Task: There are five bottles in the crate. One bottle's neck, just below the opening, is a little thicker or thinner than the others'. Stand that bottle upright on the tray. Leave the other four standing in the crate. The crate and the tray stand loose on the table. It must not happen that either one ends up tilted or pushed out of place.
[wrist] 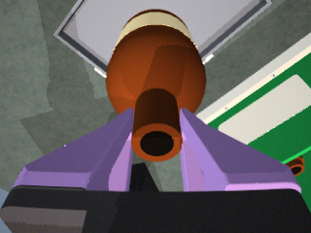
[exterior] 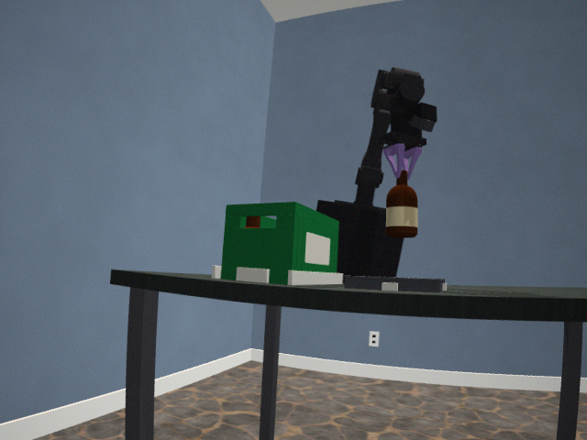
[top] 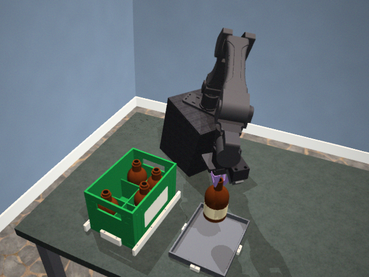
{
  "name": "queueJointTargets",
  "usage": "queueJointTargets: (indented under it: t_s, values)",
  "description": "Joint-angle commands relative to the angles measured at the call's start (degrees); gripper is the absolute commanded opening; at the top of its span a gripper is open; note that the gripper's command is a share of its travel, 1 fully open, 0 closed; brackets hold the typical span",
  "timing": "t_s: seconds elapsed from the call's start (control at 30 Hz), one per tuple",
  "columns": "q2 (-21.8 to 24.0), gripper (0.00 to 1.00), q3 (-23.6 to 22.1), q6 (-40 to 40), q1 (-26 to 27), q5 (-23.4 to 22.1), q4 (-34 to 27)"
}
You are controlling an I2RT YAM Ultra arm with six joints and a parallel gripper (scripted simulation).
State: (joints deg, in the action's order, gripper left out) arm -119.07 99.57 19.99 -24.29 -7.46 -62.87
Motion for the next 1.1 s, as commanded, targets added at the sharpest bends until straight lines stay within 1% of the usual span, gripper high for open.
queueJointTargets:
  t_s: [0.0, 0.07, 0.13, 0.27, 0.33, 0.37, 0.4, 0.47, 0.5, 0.53, 0.63, 0.7, 0.77, 0.83, 0.9, 0.93, 1.0, 1.07]
  values:
    - [-0.7, 0.00, -1.9, -0.6, -0.6, 0.1, 4.2]
    - [-0.9, 0.00, -2.6, -0.8, -0.4, 0.2, 5.4]
    - [-0.1, 0.00, -3.2, -0.9, -0.3, 0.2, 6.7]
    - [-2.8, 0.00, -4.7, -1.1, -1.1, 0.2, 9.1]
    - [-2.8, 0.00, -4.7, -1.1, -1.1, 0.2, 9.1]
    - [-1.1, 0.00, -4.0, -1.2, -0.4, 0.1, 9.7]
    - [-1.5, 0.00, -5.1, -1.2, -0.4, 0.2, 10.2]
    - [-2.2, 0.00, -5.4, -1.3, -0.7, 0.2, 11.2]
    - [-4.1, 0.00, -5.9, -1.4, -0.9, 0.2, 11.8]
    - [-4.5, 0.00, -6.2, -1.4, -1.1, 0.2, 12.3]
    - [-4.9, 0.00, -6.7, -1.5, -1.3, 0.2, 13.6]
    - [-3.8, 0.00, -6.8, -1.6, -1.2, 0.3, 14.4]
    - [-4.7, 0.00, -5.6, -1.7, -1.2, 0.3, 15.1]
    - [-6.1, 0.00, -7.1, -1.7, -1.4, 0.3, 15.7]
    - [-6.1, 0.00, -7.1, -1.7, -1.4, 0.3, 15.7]
    - [-4.8, 0.00, -7.4, -1.8, -1.5, 0.3, 16.0]
    - [-5.8, 0.00, -6.7, -1.8, -1.6, 0.3, 16.6]
    - [-6.9, 0.00, -7.2, -1.9, -1.4, 0.3, 17.0]
